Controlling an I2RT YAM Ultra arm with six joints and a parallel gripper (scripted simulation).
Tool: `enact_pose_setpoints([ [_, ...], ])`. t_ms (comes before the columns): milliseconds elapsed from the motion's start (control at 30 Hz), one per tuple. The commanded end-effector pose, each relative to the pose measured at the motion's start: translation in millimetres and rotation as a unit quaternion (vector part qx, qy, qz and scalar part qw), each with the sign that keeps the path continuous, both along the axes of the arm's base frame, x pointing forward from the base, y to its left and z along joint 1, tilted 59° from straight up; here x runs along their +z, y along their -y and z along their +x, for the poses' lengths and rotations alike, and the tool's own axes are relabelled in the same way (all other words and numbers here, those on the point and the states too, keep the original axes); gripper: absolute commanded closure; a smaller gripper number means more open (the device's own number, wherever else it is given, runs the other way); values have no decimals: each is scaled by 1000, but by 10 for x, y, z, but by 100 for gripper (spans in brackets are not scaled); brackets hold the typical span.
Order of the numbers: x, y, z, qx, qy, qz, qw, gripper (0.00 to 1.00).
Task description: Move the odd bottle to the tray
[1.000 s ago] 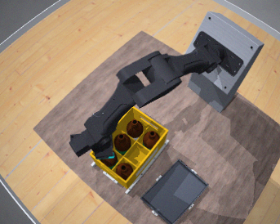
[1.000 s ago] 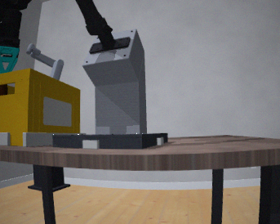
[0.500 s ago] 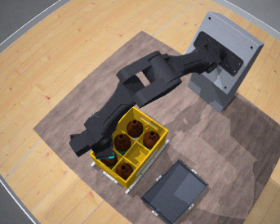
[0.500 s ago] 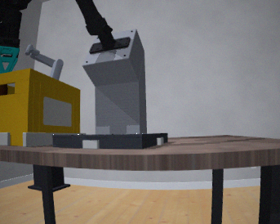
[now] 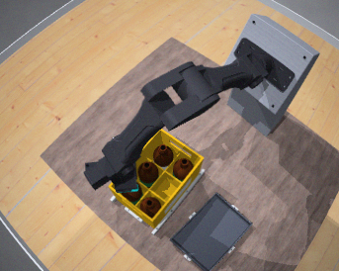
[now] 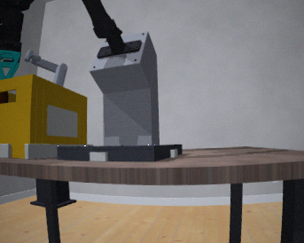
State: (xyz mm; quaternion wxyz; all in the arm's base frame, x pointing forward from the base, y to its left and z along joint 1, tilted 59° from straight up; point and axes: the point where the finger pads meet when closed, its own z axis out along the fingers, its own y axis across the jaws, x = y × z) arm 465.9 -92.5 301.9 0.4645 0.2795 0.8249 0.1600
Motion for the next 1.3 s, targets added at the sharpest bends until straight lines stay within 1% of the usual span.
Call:
enact_pose_setpoints([
  [0, 185, 20, 41, -4, 24, -6, 1000, 39],
  [167, 180, 20, 43, -4, 23, -6, 1000, 39],
  [267, 132, 21, 46, -4, 14, -3, 1000, 39],
  [367, 192, 7, 3, -4, 16, -3, 1000, 39],
  [467, 172, 10, 15, -4, 13, -3, 1000, 39],
  [533, 122, 18, 42, -4, 7, -1, 1000, 39],
  [667, 216, 7, 7, -4, 17, -4, 1000, 39],
  [1267, 216, 7, 8, -4, 17, -4, 1000, 39],
])
